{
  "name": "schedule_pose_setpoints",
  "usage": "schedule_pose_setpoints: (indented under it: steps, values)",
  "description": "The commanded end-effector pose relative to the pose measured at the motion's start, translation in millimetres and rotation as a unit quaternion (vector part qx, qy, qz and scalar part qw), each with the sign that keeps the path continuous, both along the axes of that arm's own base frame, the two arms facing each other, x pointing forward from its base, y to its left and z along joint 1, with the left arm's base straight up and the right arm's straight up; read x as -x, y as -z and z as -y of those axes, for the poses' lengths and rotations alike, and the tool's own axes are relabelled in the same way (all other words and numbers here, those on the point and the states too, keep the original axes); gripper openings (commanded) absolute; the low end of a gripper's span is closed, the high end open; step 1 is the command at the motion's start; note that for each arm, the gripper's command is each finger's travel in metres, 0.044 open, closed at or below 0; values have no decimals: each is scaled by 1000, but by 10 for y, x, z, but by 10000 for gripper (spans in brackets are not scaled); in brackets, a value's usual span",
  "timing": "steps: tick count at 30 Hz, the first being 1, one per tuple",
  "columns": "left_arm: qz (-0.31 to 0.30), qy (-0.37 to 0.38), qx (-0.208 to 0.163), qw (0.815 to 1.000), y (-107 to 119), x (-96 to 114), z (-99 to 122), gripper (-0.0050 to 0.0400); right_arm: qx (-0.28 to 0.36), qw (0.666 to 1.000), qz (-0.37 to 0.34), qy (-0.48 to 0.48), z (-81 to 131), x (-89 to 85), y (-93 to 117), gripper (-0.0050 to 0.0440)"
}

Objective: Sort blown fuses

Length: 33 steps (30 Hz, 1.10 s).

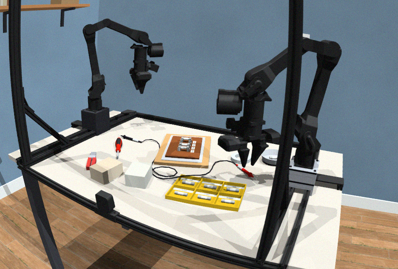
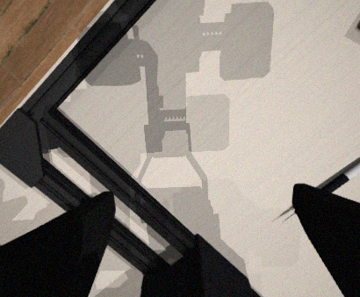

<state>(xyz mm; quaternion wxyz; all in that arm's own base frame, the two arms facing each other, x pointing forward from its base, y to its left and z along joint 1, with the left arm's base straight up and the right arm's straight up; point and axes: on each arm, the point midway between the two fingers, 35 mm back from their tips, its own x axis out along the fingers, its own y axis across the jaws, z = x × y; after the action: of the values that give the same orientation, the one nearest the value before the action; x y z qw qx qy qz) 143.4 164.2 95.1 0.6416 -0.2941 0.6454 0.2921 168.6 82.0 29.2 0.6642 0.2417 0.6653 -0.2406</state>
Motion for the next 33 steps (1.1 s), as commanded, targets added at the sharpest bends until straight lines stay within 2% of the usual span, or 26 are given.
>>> schedule_pose_setpoints:
  steps: [1,15,33]
  values:
    - [7,0,-9,1000,-57,-25,-35,400,-3,999,8,-40,-125,-73,-36,132]
    - [7,0,-9,1000,-57,-25,-35,400,-3,987,9,-160,-419,-115,-29,132]
    - [7,0,-9,1000,-57,-25,-35,400,-2,949,10,-315,-808,-169,-20,132]
